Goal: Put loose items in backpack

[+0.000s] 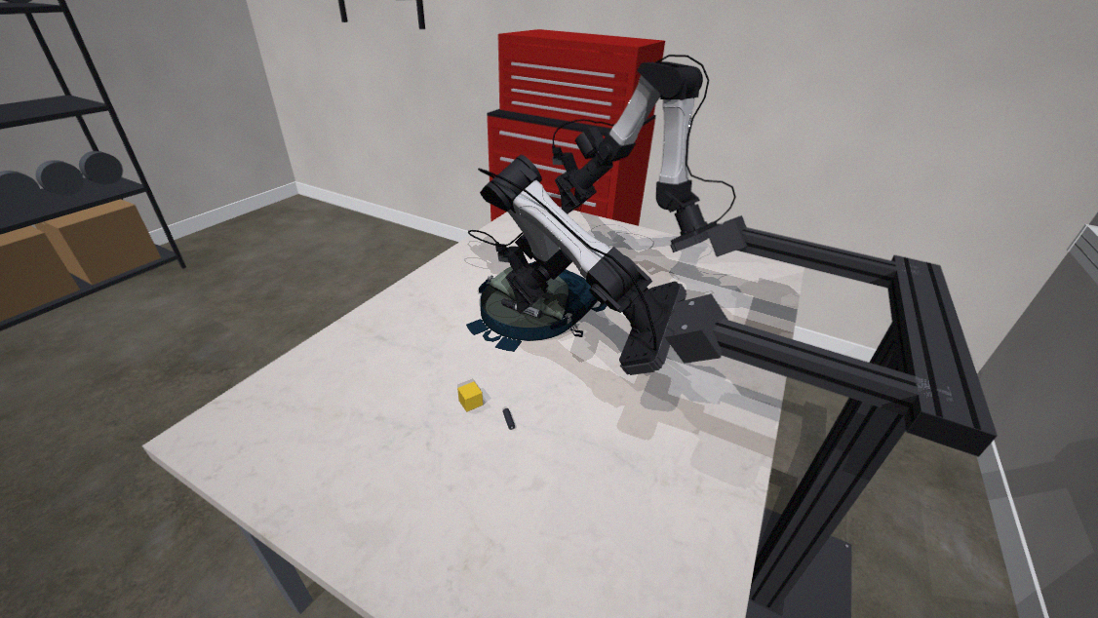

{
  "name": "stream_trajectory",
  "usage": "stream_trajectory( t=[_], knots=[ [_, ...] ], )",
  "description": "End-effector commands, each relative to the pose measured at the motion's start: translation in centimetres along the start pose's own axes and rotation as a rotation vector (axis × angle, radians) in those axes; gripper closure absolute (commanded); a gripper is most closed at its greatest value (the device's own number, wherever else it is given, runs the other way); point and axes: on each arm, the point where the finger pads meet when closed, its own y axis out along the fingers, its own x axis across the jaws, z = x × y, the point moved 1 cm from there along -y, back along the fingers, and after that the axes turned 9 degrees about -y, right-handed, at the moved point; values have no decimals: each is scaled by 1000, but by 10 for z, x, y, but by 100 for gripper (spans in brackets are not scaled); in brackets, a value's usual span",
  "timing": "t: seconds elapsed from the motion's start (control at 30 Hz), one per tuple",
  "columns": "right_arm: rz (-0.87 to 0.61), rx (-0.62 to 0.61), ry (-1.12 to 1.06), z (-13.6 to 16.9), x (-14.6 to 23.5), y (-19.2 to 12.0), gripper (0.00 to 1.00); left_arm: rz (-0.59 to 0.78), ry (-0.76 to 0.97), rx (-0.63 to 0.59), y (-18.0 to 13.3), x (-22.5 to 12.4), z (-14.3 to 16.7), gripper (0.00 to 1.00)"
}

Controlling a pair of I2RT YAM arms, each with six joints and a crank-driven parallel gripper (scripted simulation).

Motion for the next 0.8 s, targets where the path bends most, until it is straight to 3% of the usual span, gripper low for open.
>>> stream_trajectory(
  t=[0.0, 0.07, 0.77],
  knots=[
    [3, -18, -5, -6, -1, -1, 10, 12, -20, -19, 3, -3, -13, 84],
    [3, -18, -5, -6, -1, -1, 10, 8, -6, -2, 6, -2, -1, 84],
    [3, -18, -5, -6, -1, -1, 10, 7, -4, 6, 8, 0, 7, 84]
  ],
)
